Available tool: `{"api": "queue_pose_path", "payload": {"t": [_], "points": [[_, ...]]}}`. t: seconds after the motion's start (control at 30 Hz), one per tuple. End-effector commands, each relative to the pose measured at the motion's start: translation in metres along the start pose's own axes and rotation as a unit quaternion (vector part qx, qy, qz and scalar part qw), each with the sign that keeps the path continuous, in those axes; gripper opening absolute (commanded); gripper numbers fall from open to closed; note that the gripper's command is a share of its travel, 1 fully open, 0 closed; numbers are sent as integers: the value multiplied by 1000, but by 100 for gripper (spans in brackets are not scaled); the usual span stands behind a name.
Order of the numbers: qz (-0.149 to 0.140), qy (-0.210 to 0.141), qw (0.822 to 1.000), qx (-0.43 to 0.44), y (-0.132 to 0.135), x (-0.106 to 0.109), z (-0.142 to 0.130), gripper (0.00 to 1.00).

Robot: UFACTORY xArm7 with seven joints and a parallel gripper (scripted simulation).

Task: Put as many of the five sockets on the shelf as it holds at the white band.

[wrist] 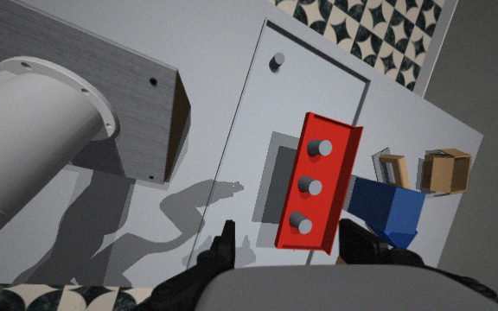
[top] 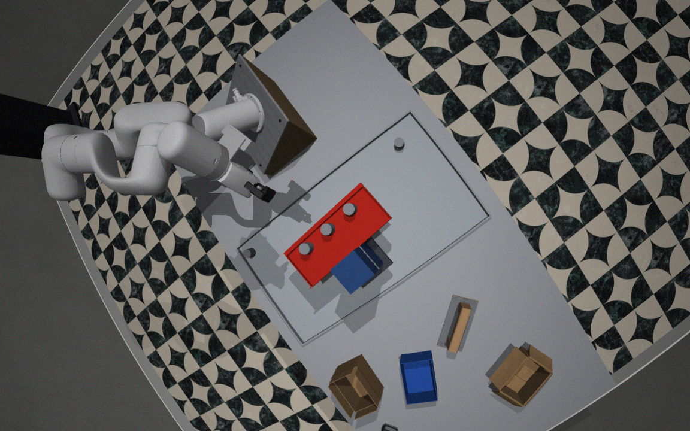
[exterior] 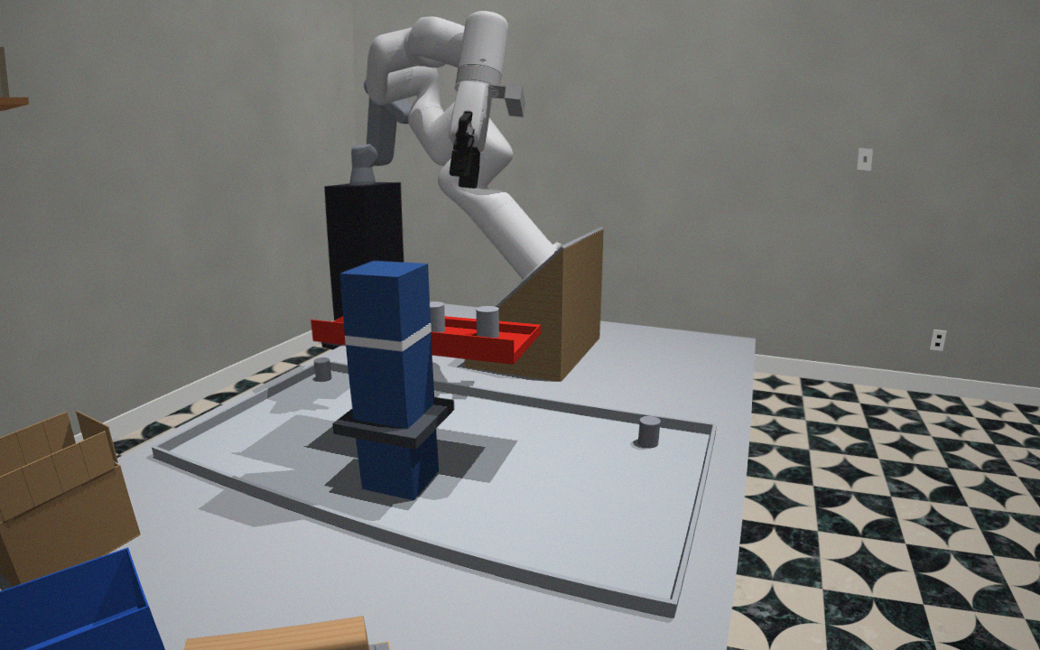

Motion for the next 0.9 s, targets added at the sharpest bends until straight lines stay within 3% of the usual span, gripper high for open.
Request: {"api": "queue_pose_path", "payload": {"t": [0.0,0.1,0.17,0.23,0.53,0.57,0.73,0.87], "points": [[81,40,994,-69,14,-51,6,100],[81,40,994,-69,14,-51,6,100],[114,62,986,-100,12,-73,11,100],[125,69,984,-111,12,-80,13,100],[125,69,983,-111,11,-80,13,100],[125,69,983,-111,12,-80,13,61],[122,73,984,-110,18,-78,18,61],[110,92,984,-105,52,-68,48,61]]}}
Point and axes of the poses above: the point where the finger pads meet when closed, its own x axis back along the fingers, its own y axis across the jaws, z = x × y, the point moved 1 cm from there along x, back along the fingers, and after that the axes turned 12 degrees about x, right-handed, at the moved point
